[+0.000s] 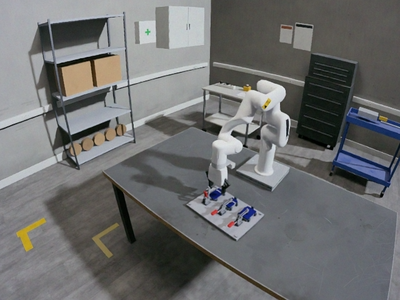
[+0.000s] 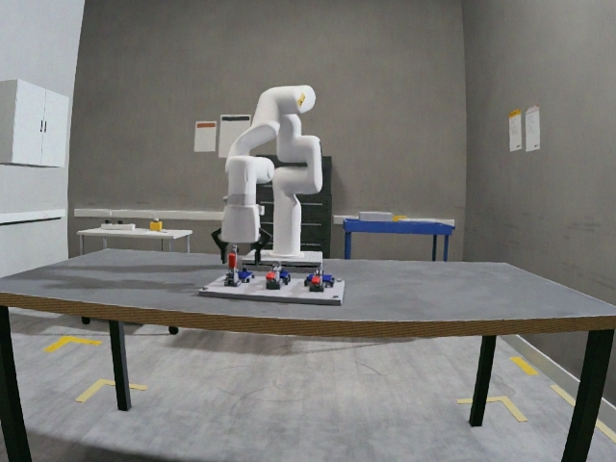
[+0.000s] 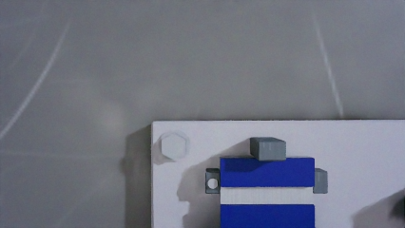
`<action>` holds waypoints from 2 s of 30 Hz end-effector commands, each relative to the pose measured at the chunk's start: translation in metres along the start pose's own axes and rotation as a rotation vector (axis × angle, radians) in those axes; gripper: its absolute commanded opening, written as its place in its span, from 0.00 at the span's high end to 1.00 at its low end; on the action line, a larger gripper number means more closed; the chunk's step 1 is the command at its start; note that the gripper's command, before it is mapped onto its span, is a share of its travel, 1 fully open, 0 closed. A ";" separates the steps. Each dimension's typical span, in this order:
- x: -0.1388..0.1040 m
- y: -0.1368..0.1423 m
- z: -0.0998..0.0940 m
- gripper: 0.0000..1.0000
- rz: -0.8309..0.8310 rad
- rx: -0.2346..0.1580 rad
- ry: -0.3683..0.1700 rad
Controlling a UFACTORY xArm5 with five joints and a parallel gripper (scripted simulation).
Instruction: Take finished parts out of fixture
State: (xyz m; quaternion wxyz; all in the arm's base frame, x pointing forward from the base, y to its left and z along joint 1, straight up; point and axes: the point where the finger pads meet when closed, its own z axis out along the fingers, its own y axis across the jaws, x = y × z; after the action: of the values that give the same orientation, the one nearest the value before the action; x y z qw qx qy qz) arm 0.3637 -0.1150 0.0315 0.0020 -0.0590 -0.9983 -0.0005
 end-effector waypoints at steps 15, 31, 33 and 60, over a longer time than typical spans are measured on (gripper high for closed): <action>-0.001 0.000 -0.001 0.00 0.000 0.001 -0.003; -0.001 0.000 0.004 0.00 0.000 0.001 -0.003; -0.001 0.000 0.005 0.00 0.000 0.001 -0.003; -0.001 0.000 0.025 0.00 0.000 0.001 -0.003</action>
State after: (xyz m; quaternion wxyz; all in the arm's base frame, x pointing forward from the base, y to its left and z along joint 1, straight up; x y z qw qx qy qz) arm 0.3638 -0.1152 0.0067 0.0021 -0.0590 -0.9983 -0.0005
